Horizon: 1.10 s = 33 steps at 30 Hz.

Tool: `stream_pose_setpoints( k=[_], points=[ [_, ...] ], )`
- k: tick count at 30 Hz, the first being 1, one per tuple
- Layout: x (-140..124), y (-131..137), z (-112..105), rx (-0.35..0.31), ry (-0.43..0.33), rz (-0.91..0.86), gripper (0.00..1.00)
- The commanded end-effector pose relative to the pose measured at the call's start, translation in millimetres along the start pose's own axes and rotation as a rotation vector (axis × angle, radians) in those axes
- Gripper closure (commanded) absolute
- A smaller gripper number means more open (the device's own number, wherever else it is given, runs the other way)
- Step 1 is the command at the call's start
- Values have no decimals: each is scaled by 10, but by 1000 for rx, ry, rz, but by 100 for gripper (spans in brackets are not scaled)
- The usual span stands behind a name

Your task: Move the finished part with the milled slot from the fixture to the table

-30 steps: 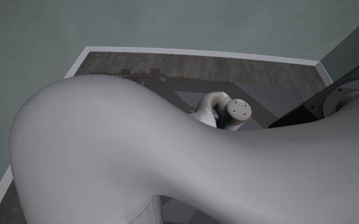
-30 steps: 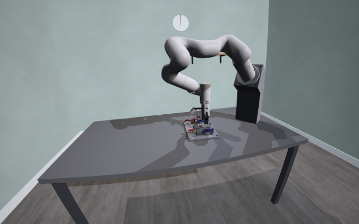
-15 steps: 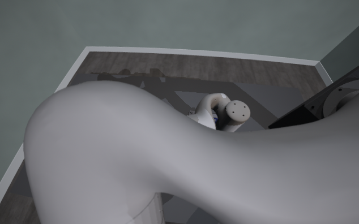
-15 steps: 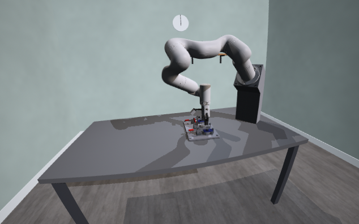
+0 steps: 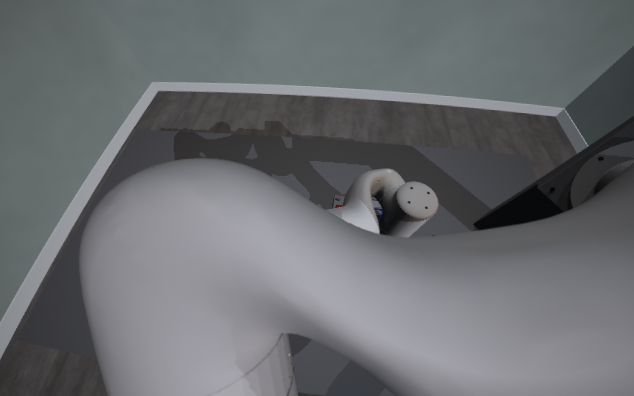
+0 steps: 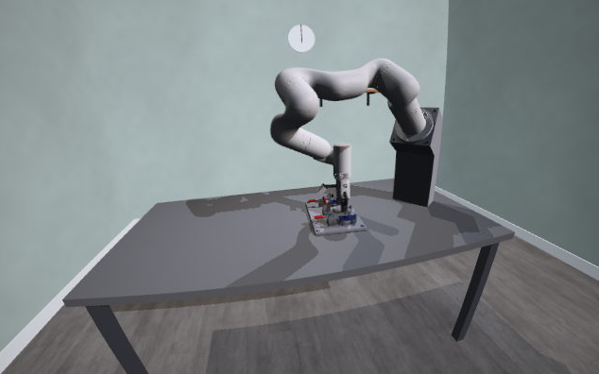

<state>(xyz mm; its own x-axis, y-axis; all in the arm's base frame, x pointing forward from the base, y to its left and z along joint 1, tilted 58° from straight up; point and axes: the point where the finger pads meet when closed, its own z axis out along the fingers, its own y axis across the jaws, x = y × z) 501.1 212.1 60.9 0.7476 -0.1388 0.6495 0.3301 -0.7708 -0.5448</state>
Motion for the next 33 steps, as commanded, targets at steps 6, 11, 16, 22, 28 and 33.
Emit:
stream_pose_setpoints(
  k=[6, 11, 16, 22, 28, 33],
  points=[
    [0, 2, 54, 0, 0, 0, 0],
    [0, 2, 66, 0, 0, 0, 0],
    [0, 2, 67, 0, 0, 0, 0],
    [0, 2, 67, 0, 0, 0, 0],
    [-1, 2, 67, 0, 0, 0, 100],
    [0, 2, 67, 0, 0, 0, 100]
  ],
)
